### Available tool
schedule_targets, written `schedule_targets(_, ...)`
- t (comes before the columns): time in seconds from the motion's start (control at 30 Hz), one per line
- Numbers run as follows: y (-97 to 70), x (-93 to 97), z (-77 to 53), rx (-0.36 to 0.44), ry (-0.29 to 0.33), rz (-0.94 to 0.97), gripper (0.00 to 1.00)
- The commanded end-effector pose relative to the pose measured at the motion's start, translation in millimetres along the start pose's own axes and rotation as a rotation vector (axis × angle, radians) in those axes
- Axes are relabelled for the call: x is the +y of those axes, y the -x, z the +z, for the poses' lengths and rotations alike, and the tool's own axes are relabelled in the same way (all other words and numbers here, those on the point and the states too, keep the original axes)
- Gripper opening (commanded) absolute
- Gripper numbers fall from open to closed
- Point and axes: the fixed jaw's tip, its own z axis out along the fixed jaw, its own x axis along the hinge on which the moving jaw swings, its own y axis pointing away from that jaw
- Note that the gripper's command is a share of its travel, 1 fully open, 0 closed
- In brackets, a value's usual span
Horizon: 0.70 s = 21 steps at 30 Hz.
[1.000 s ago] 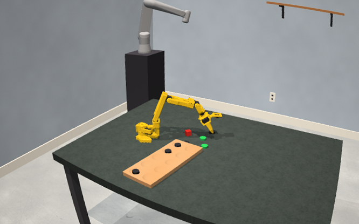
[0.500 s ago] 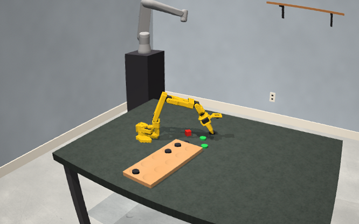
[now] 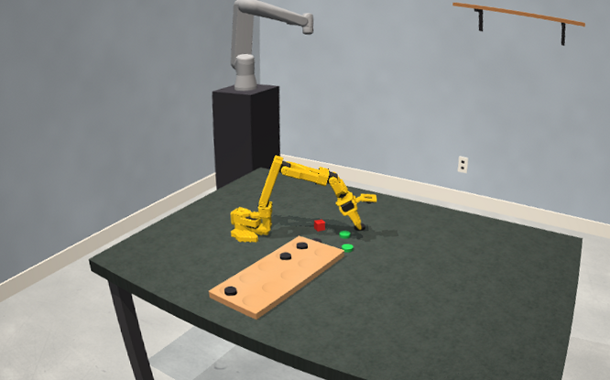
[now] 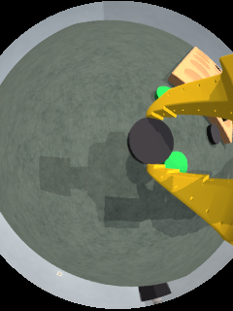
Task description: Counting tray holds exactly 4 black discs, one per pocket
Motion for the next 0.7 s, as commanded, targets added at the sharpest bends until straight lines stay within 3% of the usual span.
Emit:
schedule_targets(0.0,14.6,-7.6,-13.4,-0.076,-0.012,0.019,0.0)
schedule_targets(0.67,7.2,-44.2,-19.7,-0.075,-0.076,0.122,0.0)
